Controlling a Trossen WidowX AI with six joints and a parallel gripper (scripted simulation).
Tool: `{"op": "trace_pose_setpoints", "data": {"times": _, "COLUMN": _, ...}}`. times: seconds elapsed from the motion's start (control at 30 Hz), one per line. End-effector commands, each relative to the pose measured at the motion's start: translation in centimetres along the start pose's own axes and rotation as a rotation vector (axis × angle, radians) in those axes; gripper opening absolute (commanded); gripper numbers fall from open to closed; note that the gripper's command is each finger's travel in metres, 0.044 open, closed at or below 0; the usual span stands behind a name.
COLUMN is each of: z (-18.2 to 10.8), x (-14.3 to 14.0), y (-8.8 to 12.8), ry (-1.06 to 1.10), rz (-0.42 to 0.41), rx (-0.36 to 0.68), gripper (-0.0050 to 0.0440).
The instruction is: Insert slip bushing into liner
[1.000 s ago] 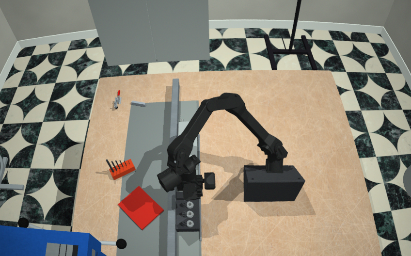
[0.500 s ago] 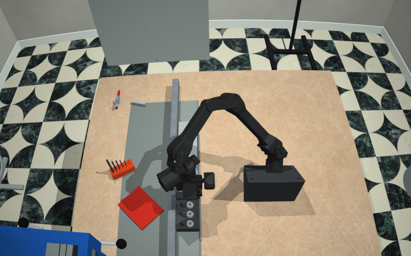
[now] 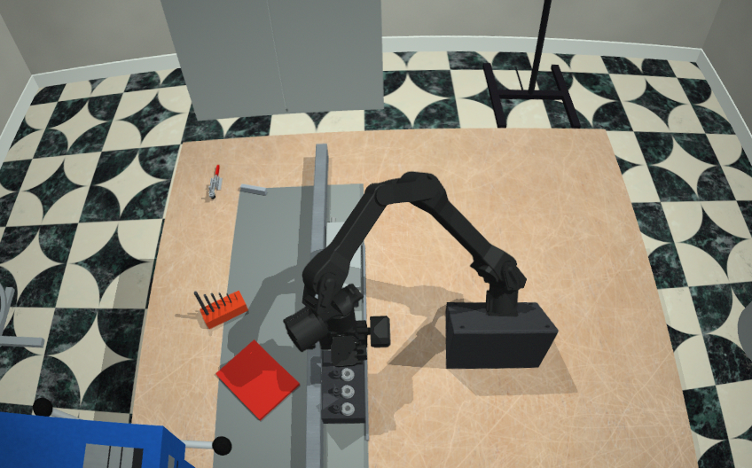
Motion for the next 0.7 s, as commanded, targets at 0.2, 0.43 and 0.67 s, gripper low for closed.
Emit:
{"op": "trace_pose_setpoints", "data": {"times": 0.2, "z": -0.02, "x": -0.74, "y": 0.61, "ry": -0.012, "rz": -0.018, "rx": -0.013, "gripper": -0.0050}}
{"op": "trace_pose_setpoints", "data": {"times": 0.43, "z": -0.15, "x": -0.53, "y": 0.58, "ry": -0.013, "rz": -0.015, "rx": -0.013, "gripper": -0.0050}}
{"op": "trace_pose_setpoints", "data": {"times": 0.67, "z": -0.10, "x": -0.37, "y": 0.32, "ry": -0.005, "rz": -0.013, "rx": -0.008, "gripper": -0.0050}}
Point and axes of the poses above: the point midway between the two fingers, 35 mm back from their tips, its own y axis back along the fingers, its own x axis across the jaws, z = x × y, the point moved 1 cm from there along y, back along the fingers, and after that the axes turned 9 degrees about -y, right-handed, at the moved point
